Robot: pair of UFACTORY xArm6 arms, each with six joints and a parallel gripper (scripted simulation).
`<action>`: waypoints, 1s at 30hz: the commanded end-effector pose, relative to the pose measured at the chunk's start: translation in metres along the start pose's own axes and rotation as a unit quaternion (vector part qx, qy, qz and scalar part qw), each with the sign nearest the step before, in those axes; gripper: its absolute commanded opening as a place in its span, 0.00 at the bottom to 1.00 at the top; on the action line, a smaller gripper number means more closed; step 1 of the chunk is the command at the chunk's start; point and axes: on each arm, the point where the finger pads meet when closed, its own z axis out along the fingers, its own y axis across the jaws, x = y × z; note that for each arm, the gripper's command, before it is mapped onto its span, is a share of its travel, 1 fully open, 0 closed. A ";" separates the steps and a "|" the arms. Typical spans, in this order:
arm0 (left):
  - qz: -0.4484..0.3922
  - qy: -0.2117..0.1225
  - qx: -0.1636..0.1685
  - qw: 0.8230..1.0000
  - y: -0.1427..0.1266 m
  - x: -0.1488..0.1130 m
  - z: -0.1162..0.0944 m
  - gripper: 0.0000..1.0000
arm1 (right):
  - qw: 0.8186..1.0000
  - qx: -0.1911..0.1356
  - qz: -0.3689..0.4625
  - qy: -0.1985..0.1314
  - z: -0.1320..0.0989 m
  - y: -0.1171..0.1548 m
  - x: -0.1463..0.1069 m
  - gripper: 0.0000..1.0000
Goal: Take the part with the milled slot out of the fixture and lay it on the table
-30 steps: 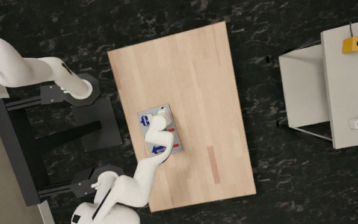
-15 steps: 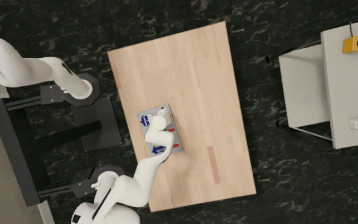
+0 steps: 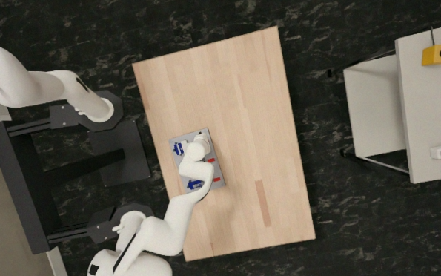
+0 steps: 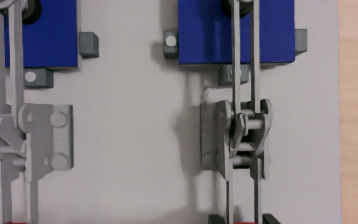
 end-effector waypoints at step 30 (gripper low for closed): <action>0.000 0.002 0.000 1.000 0.000 0.001 -0.001 1.00 | 1.000 -0.001 0.000 -0.002 -0.018 0.001 0.008 0.00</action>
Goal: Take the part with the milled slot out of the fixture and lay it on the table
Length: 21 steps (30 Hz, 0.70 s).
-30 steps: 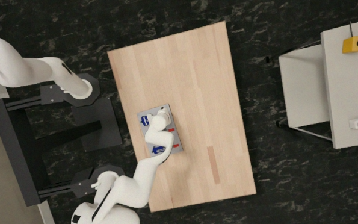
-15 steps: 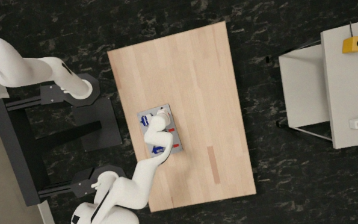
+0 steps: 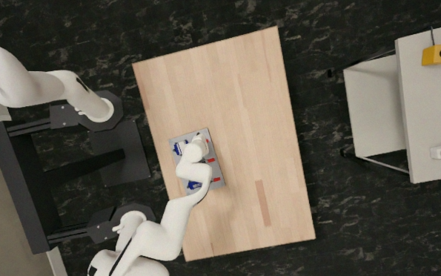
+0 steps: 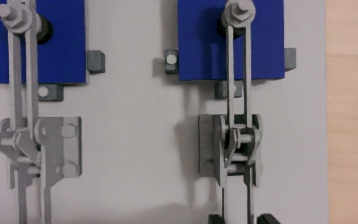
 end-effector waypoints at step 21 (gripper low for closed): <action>0.000 0.002 0.000 1.000 0.000 0.001 -0.001 1.00 | 1.000 -0.001 0.000 -0.001 -0.014 0.001 0.015 0.00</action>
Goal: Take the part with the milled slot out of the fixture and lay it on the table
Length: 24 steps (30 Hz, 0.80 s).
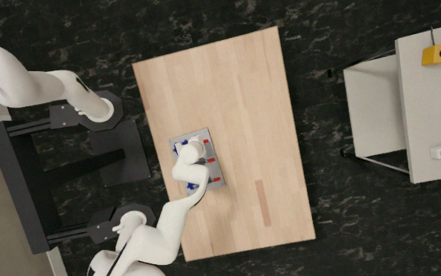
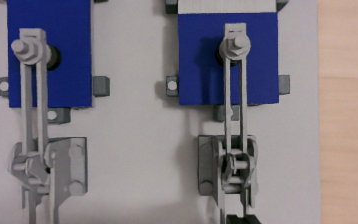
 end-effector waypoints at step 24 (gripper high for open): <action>0.000 0.002 0.000 1.000 0.000 0.001 -0.001 1.00 | 1.000 -0.002 0.000 -0.002 -0.007 0.001 0.015 0.00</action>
